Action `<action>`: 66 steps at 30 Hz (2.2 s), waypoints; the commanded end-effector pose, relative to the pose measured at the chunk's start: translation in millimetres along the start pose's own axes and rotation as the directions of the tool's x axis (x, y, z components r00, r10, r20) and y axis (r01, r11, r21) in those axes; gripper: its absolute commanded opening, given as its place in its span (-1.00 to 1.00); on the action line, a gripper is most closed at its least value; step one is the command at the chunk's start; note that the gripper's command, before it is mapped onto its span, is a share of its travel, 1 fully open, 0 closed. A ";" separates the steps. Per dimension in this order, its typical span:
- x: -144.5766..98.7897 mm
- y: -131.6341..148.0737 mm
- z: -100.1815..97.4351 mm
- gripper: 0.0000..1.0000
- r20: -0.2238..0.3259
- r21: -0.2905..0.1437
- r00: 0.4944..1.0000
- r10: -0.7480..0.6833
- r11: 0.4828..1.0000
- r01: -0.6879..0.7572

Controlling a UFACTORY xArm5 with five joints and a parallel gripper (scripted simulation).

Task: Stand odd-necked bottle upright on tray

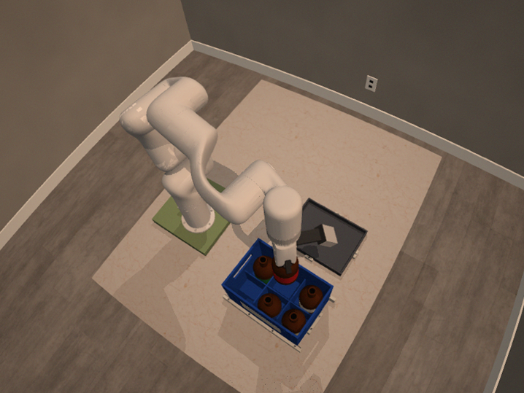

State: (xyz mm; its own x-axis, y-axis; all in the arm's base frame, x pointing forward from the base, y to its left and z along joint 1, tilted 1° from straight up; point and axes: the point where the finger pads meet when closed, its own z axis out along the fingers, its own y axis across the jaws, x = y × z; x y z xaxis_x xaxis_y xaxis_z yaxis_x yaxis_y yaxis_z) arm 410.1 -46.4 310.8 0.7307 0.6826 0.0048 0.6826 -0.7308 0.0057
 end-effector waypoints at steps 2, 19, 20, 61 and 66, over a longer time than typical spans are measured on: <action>0.3 0.5 -5.2 -1.00 -0.002 -0.003 1.000 0.000 1.000 0.000; 0.3 0.5 -6.8 -1.00 -0.002 -0.003 1.000 0.000 1.000 0.000; 0.3 0.5 -6.8 -1.00 -0.002 -0.003 1.000 0.000 1.000 0.000; 10.4 -9.8 -7.0 -1.00 -0.002 -0.002 1.000 0.000 1.000 0.000; 13.5 -13.0 -7.0 -1.00 -0.003 -0.002 1.000 0.000 1.000 0.000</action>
State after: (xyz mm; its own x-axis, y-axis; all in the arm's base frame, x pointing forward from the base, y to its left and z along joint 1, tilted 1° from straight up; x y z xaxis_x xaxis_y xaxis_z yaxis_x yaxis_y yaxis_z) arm 410.3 -30.7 316.2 0.7306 0.6828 0.0044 0.6827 -0.7306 0.0048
